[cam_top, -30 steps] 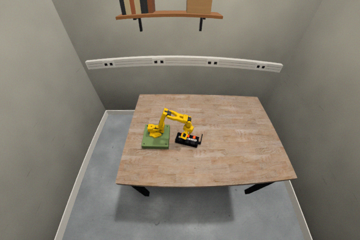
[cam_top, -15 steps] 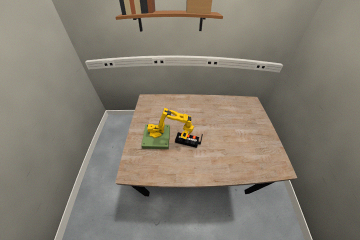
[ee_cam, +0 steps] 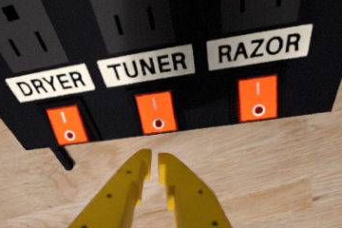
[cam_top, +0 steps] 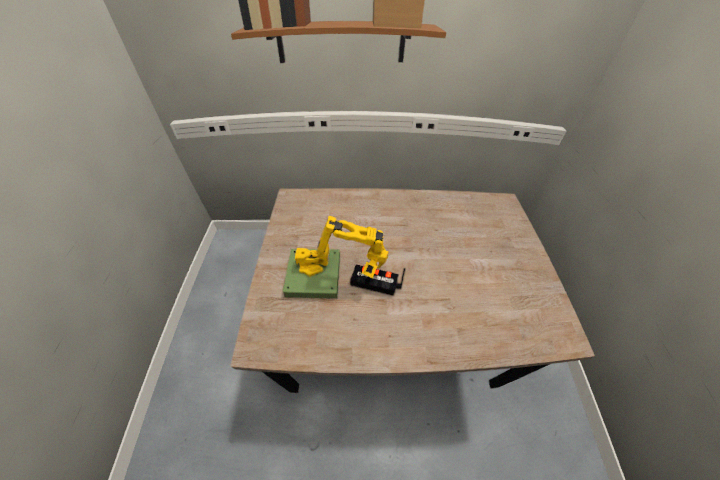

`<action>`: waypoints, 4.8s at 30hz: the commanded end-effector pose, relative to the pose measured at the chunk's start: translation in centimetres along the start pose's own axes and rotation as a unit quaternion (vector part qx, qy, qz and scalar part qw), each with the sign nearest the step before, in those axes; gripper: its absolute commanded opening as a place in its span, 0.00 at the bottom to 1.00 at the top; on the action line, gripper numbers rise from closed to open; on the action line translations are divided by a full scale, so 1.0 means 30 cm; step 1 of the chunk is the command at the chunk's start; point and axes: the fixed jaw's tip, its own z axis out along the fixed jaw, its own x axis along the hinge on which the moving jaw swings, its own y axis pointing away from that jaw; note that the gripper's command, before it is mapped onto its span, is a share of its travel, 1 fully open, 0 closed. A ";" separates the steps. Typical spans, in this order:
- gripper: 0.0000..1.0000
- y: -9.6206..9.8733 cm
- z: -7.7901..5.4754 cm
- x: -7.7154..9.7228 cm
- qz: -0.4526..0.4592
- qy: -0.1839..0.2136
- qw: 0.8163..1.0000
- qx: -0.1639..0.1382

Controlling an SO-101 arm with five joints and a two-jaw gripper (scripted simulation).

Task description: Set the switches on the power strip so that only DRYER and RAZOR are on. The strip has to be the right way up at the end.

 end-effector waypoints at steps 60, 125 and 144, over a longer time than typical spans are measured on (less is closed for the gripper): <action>0.00 -0.007 0.031 0.004 -0.008 0.002 1.000 -0.003; 0.00 -0.024 0.086 -0.002 -0.009 0.002 1.000 -0.003; 0.00 -0.035 0.102 -0.004 -0.011 0.002 1.000 -0.003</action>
